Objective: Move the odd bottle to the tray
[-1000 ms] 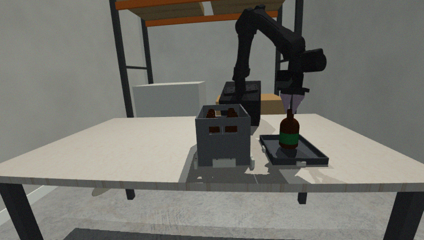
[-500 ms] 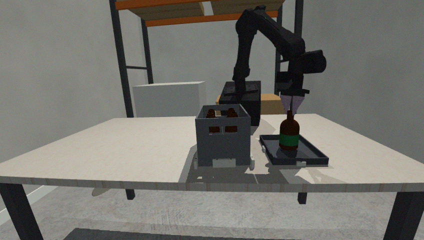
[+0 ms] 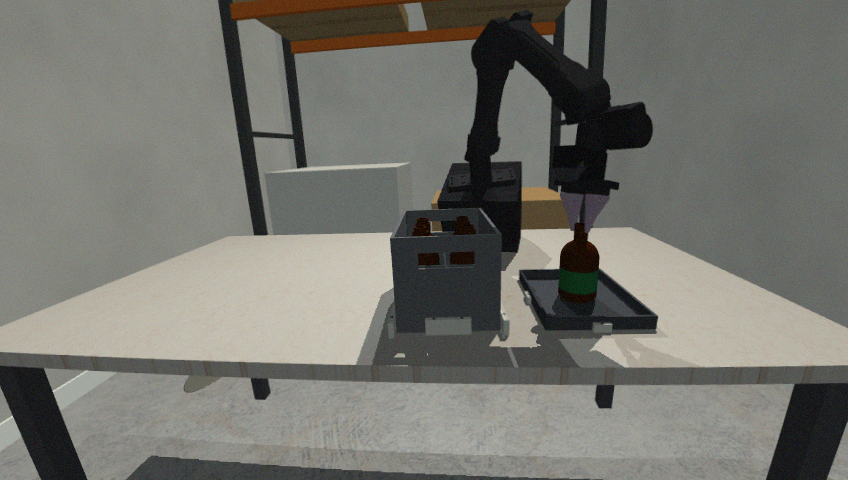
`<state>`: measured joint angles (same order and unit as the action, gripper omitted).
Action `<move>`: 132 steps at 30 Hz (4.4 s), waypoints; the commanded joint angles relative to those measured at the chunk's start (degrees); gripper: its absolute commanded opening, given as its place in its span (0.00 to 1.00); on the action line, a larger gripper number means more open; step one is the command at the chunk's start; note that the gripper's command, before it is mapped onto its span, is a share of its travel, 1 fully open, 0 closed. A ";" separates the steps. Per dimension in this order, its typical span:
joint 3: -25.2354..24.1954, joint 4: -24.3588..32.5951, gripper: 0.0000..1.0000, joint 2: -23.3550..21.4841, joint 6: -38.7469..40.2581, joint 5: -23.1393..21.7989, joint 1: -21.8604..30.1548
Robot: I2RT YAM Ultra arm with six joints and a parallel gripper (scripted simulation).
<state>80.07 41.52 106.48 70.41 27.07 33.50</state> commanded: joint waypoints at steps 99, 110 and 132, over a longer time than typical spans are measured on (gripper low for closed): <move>1.29 -0.23 1.00 -0.80 -0.41 0.87 0.11; 1.29 -0.23 1.00 -0.80 -0.41 0.87 0.11; 1.29 -0.23 1.00 -0.80 -0.41 0.87 0.11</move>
<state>79.99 41.50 106.45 70.39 27.03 33.52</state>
